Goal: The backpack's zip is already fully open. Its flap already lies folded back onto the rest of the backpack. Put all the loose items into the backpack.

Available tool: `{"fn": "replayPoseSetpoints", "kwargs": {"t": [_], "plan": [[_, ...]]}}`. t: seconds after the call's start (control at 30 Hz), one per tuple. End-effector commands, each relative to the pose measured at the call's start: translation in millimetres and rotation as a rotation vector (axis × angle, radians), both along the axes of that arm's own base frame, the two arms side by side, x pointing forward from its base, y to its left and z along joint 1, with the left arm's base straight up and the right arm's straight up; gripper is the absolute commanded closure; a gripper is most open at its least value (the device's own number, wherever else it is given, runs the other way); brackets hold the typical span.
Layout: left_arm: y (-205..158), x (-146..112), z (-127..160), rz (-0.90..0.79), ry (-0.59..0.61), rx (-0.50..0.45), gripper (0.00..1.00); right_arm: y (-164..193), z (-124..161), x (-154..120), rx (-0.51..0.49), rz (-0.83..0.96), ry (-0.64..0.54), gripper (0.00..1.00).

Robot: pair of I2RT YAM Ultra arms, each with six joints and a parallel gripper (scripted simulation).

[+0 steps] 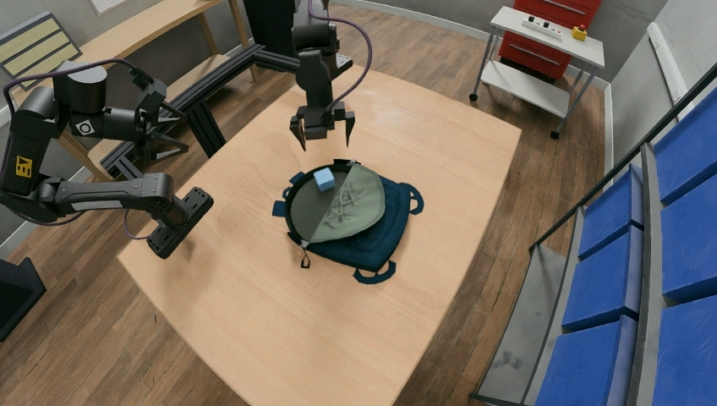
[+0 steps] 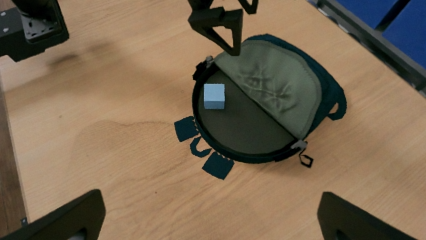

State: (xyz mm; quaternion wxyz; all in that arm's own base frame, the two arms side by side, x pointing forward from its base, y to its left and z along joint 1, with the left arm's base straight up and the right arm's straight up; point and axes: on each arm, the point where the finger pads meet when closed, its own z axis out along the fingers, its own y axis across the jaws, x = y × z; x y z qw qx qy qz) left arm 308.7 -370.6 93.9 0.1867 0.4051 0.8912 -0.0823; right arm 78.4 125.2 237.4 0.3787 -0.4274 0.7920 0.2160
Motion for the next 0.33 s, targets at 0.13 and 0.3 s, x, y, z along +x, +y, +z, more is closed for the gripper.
{"fn": "replayPoseSetpoints", "kwargs": {"t": [0.13, 0.3], "plan": [[-7.3, 6.2, 20.3, -0.005, -0.031, -0.041, 0.0, -2.2, 18.6, -1.6, 0.042, -0.002, -0.038, 0.0], [-7.3, 6.2, 20.3, -0.005, -0.031, -0.041, 0.0, -1.5, 18.4, -2.2, 0.042, 0.005, -0.038, 0.0]]}}
